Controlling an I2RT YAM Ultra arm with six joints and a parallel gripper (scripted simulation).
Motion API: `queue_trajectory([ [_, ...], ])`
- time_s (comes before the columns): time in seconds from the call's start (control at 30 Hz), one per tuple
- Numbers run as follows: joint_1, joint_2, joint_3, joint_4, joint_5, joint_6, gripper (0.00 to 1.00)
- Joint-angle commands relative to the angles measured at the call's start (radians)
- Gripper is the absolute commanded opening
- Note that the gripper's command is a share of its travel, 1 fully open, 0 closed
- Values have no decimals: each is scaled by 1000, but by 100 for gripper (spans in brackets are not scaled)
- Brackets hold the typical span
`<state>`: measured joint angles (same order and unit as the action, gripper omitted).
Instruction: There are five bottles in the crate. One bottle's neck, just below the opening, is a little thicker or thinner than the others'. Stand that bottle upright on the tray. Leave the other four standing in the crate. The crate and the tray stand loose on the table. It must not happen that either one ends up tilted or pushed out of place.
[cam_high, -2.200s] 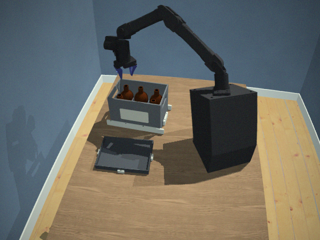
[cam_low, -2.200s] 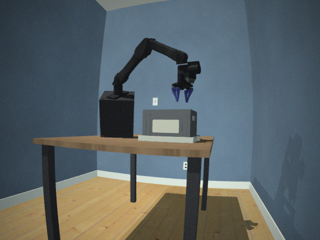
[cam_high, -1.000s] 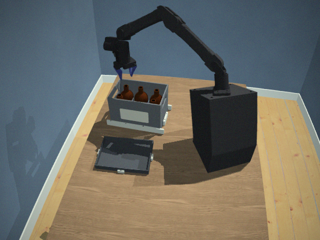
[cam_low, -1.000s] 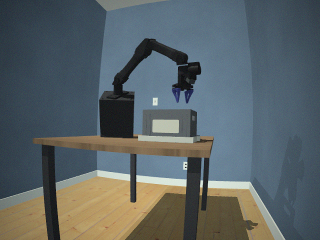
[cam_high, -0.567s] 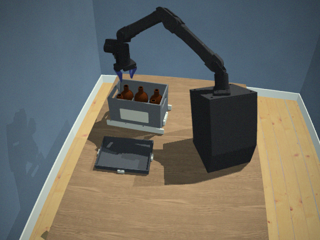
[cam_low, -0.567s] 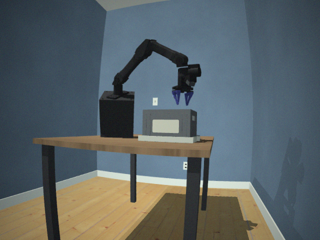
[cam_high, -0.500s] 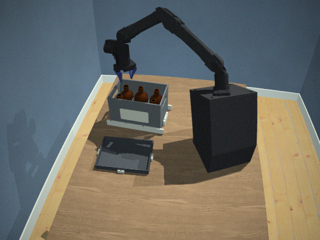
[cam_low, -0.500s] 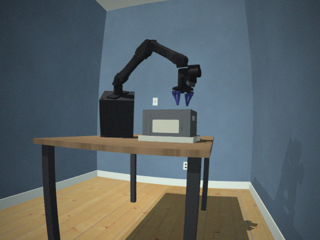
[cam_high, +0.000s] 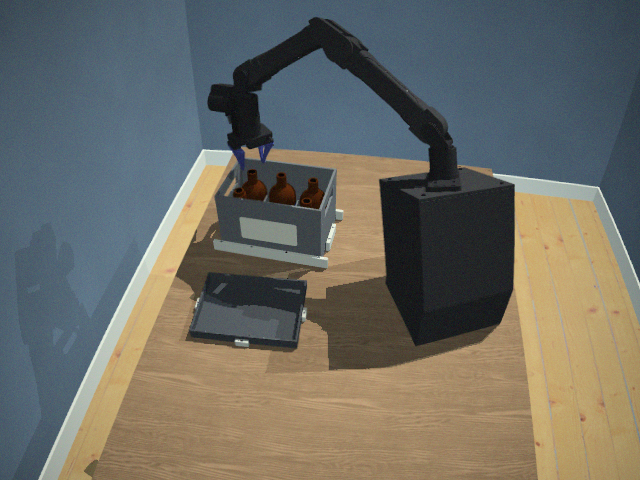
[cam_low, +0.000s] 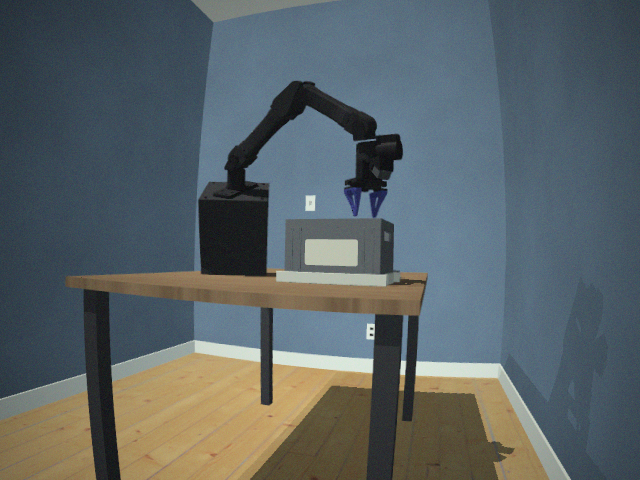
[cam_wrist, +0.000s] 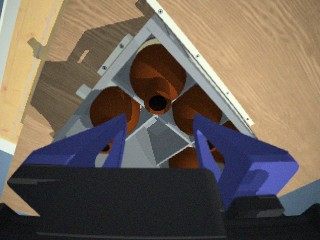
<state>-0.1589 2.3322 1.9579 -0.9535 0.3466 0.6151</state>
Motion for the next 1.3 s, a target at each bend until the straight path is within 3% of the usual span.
queue_trajectory([
  [0.0, -1, -8, 4, 30, 3, -10, 61],
  [1.27, 2, -14, 6, 38, 2, -11, 61],
])
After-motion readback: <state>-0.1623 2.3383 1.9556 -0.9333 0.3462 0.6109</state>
